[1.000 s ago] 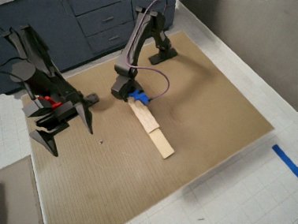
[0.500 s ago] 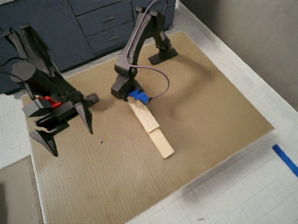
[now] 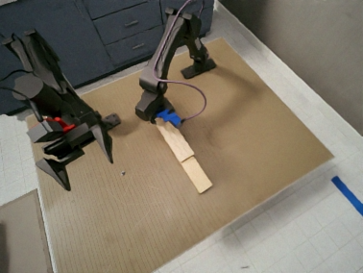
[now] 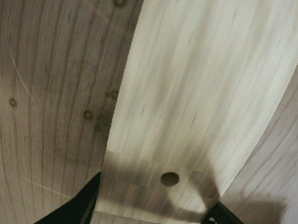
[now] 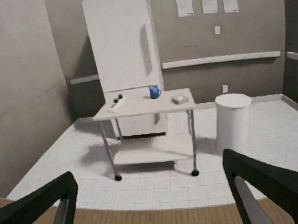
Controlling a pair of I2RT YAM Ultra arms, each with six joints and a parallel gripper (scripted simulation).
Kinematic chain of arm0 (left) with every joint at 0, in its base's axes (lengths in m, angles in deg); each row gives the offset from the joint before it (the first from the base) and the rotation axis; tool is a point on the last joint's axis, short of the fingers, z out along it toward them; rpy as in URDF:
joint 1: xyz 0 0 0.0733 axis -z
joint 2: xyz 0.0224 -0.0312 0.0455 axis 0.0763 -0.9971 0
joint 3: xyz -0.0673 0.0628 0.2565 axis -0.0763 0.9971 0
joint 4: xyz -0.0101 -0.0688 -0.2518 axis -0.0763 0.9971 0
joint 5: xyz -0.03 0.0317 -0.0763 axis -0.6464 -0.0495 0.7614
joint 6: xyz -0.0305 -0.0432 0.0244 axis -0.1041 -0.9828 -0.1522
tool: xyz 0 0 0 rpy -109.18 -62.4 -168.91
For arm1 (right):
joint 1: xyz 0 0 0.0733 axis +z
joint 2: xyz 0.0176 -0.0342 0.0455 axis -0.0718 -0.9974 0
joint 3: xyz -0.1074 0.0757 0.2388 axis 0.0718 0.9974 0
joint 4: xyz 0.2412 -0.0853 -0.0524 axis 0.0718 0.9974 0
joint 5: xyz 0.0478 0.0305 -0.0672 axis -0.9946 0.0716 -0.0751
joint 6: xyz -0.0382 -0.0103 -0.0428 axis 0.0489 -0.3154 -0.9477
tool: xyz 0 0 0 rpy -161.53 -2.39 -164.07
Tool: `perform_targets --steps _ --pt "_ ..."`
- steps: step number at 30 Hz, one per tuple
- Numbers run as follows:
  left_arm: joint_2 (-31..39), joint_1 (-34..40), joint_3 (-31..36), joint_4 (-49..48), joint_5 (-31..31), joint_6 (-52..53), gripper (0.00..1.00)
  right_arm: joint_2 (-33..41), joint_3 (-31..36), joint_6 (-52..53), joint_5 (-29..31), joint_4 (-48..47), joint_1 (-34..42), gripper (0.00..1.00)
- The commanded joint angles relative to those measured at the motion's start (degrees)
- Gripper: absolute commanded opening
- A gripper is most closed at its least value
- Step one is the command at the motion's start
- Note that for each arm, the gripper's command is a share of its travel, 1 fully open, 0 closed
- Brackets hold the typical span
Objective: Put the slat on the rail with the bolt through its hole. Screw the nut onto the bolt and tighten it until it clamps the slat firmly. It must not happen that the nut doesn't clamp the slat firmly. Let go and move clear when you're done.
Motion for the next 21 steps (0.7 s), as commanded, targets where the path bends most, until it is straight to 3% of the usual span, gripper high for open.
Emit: perform_targets --steps 1,21 --pt "0.6 -0.2 -0.4 -0.1 -0.4 0.1 0.72 0.0 -0.3 -0.4 0.4 0.0 -0.1 1.00" --pt "0.2 -0.2 1.6 -2.5 -0.4 0.2 0.72 0.0 -0.3 -0.4 0.4 0.0 -0.1 1.00"
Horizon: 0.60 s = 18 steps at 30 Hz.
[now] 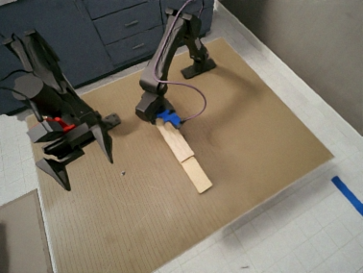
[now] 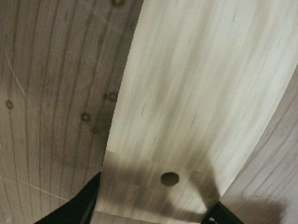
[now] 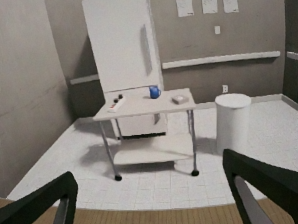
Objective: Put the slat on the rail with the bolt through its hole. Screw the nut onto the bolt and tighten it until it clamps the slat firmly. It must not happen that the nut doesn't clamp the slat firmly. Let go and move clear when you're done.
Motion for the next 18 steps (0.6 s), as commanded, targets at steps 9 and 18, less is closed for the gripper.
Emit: perform_targets --steps 9,18 --pt "0.0 -0.2 1.7 -2.6 -0.4 0.2 0.72 0.0 -0.3 -0.4 0.4 0.0 -0.1 1.00" --pt "-0.1 -0.2 2.6 -3.6 -0.4 0.2 0.72 0.0 -0.3 -0.4 0.4 0.0 -0.1 1.00"
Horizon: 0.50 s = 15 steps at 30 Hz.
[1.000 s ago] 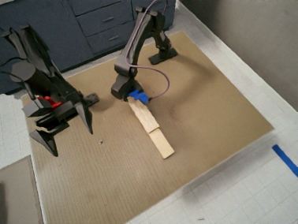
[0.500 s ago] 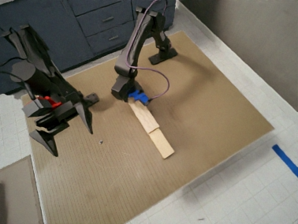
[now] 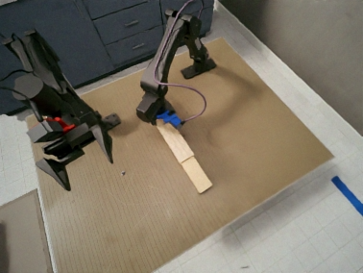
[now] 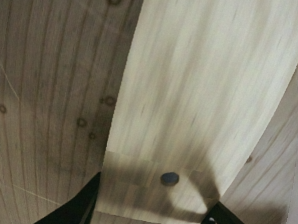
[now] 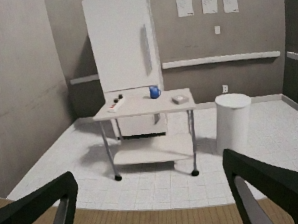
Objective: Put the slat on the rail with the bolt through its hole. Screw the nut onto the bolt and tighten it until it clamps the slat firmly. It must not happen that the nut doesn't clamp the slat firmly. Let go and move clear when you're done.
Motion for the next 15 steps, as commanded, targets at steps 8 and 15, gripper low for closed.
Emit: perform_targets --steps 8,15 --pt "-0.4 -0.3 1.6 -2.3 -0.4 0.2 0.72 0.0 -0.3 -0.4 0.4 0.0 -0.1 1.00" --pt "-0.6 -0.4 1.9 -2.7 -0.4 0.4 0.72 0.0 -0.3 -0.4 0.4 0.0 -0.1 1.00"
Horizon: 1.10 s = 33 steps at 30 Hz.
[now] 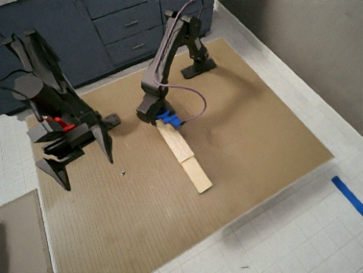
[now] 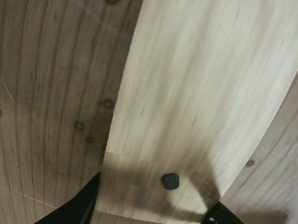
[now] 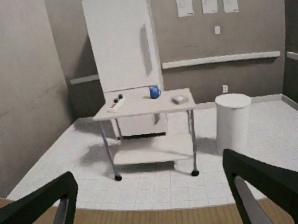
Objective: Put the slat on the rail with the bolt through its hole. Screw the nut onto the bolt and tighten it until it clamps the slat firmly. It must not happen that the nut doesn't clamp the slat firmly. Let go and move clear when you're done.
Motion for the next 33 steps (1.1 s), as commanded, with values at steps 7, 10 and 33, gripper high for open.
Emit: perform_targets --steps 7,10,33 --pt "-0.8 -0.5 0.8 -1.4 -0.4 0.4 0.72 0.0 -0.3 -0.4 0.4 0.0 -0.1 1.00" --pt "-0.8 -0.5 0.8 -1.4 -0.4 0.4 0.72 0.0 -0.3 -0.4 0.4 0.0 -0.1 1.00" --pt "0.5 -0.4 -3.1 3.3 -0.4 0.3 0.72 0.0 -0.3 -0.4 0.4 0.0 -0.1 1.00"
